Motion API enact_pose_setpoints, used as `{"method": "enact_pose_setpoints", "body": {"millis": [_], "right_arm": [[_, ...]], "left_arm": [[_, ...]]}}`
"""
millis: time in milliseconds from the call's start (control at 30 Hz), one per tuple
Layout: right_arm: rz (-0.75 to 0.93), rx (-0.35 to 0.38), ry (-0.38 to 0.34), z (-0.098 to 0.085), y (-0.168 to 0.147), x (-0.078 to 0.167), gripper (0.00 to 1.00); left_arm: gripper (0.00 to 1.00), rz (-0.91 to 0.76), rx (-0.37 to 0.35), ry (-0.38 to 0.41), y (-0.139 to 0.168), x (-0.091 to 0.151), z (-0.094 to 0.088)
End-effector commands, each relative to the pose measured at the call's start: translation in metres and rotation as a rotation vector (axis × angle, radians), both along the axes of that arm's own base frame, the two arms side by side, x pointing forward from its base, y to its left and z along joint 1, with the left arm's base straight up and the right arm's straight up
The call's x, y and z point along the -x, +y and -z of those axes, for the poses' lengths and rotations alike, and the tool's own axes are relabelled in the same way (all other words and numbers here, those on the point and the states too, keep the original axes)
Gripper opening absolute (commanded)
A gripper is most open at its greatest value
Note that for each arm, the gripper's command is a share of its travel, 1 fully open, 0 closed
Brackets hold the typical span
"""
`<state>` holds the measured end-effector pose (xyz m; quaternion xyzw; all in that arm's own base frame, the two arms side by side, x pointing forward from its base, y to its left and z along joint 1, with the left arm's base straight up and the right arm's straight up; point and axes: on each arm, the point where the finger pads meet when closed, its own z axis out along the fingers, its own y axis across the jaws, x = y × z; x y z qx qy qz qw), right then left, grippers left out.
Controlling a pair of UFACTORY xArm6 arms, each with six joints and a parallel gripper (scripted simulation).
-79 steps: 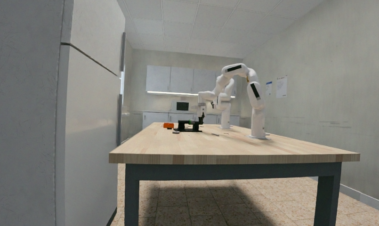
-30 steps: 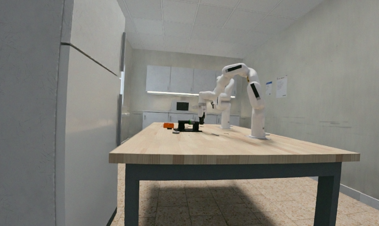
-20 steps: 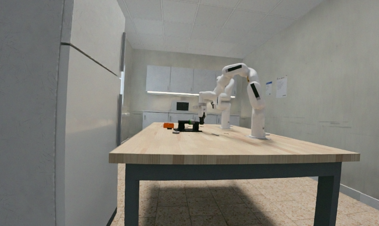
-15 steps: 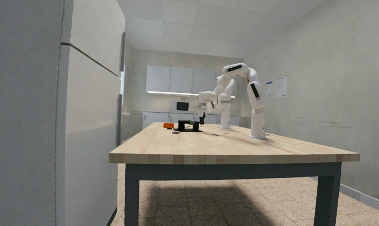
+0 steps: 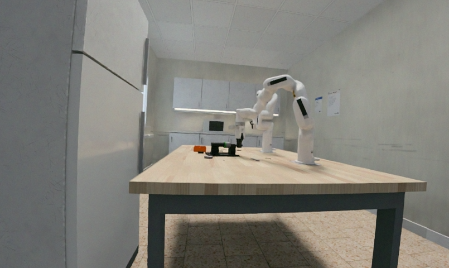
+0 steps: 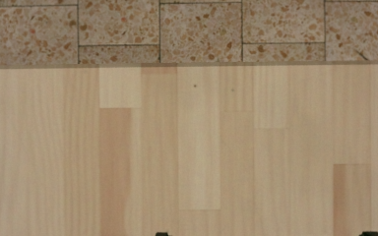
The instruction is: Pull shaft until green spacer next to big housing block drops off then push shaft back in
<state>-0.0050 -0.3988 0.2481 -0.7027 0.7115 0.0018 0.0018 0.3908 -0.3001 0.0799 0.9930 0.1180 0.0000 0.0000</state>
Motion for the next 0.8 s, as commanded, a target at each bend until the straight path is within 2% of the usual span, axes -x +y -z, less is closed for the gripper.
{"method": "enact_pose_setpoints", "body": {"millis": [0,767], "right_arm": [[0.000,0.005,0.000,-0.0019,-0.0011,0.0000,1.00],[0.000,0.005,0.000,-0.0019,-0.0011,0.0000,1.00]], "left_arm": [[0.00,0.000,0.002,-0.003,-0.0009,-0.0003,-0.0014],[0.00,0.000,0.002,-0.003,-0.0017,0.0030,-0.0014]]}}
